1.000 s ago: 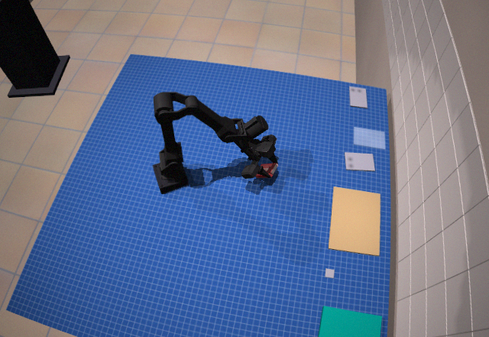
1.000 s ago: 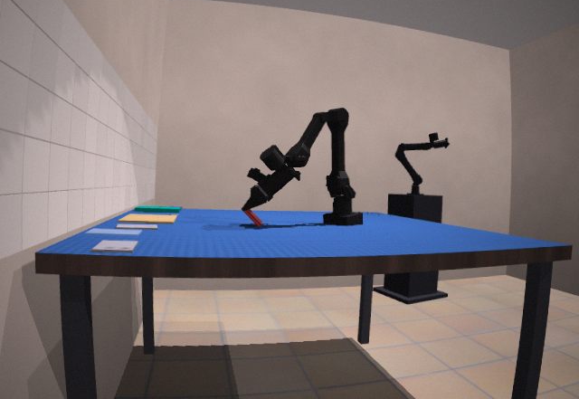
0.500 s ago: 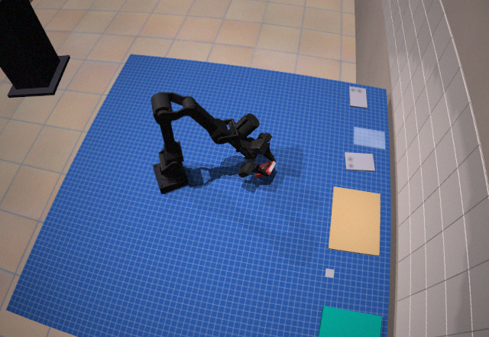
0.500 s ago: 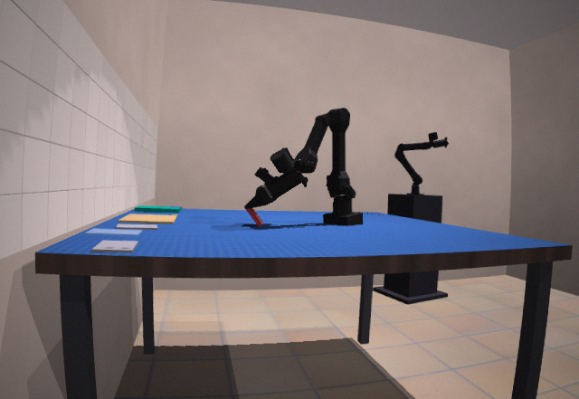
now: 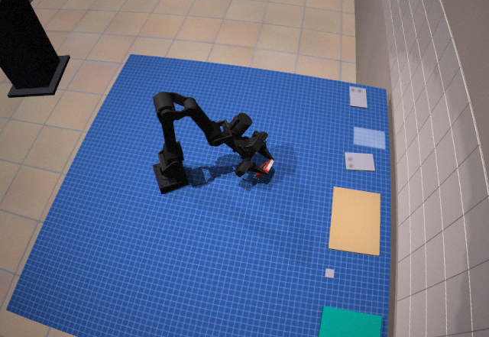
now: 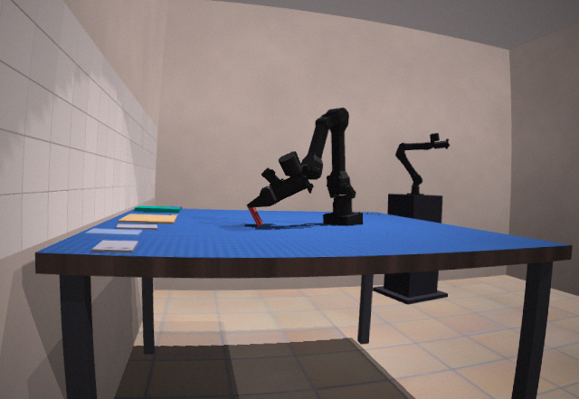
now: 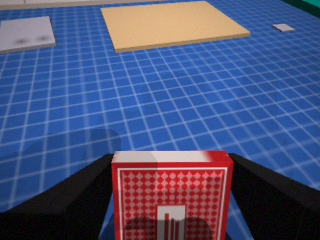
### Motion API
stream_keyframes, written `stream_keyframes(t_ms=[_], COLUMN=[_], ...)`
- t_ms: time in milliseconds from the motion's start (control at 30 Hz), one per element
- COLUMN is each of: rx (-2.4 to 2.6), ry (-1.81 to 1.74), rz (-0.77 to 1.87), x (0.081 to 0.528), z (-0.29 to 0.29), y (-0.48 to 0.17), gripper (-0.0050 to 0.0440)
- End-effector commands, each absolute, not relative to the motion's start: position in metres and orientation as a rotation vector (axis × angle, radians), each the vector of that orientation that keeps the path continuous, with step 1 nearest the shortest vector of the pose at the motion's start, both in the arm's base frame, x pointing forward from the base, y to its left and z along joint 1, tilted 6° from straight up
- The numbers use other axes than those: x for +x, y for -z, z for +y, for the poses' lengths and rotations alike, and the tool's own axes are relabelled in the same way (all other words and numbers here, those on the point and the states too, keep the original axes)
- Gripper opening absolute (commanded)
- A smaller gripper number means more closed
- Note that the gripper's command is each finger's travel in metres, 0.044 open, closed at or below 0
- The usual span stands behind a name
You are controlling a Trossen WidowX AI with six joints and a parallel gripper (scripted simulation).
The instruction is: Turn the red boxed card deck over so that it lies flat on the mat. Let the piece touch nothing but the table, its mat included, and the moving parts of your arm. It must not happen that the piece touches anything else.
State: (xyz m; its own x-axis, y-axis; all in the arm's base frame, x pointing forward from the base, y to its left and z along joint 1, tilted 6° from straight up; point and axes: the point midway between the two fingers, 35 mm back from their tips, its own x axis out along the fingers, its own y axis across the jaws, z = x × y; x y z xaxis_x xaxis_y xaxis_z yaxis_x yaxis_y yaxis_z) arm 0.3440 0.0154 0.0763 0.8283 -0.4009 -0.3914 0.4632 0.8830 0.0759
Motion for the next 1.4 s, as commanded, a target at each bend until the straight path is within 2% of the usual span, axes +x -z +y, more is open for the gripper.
stream_keyframes(t_ms=[0, 733, 1367], rx=[0.155, 0.119, 0.141], ry=[0.463, 0.474, 0.472], rz=[0.328, 0.175, 0.174], x=[0.343, 0.331, 0.316], z=[0.016, 0.021, 0.03], y=[-0.076, -0.076, -0.079], gripper=[0.0291, 0.0291, 0.0291])
